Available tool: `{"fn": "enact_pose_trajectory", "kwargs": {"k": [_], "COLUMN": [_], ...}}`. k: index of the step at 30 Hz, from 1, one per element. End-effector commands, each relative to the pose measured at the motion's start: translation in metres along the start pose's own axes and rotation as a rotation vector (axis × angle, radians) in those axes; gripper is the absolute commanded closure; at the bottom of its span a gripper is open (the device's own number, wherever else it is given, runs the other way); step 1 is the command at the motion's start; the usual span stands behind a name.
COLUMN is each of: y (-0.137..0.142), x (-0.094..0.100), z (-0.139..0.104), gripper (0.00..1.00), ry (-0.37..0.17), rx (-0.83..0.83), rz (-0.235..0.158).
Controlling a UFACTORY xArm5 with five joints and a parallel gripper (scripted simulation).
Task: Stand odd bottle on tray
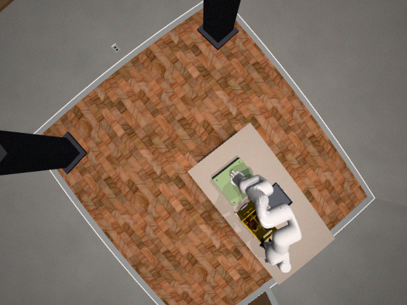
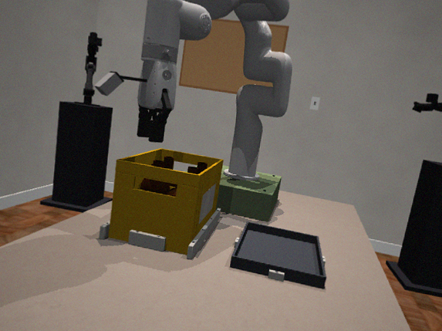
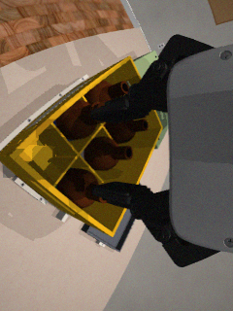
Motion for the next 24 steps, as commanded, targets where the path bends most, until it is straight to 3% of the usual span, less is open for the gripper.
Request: {"fn": "enact_pose_trajectory", "kwargs": {"k": [1,24], "y": [0.0,-0.001], "x": [0.0,-0.022], "z": [0.001,0.001], "gripper": [0.35,0.35], "ry": [0.004,0.004], "rx": [0.0,0.0], "rz": [0.002,0.001]}}
Point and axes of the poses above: the point where the finger pads meet when closed, its own x axis back along the fingers, its own y axis across the jaws, z = x × y, the point moved 4 cm from there along x, back along the fingers, and after that the axes turned 5 degrees about x, right-handed, at the moved point
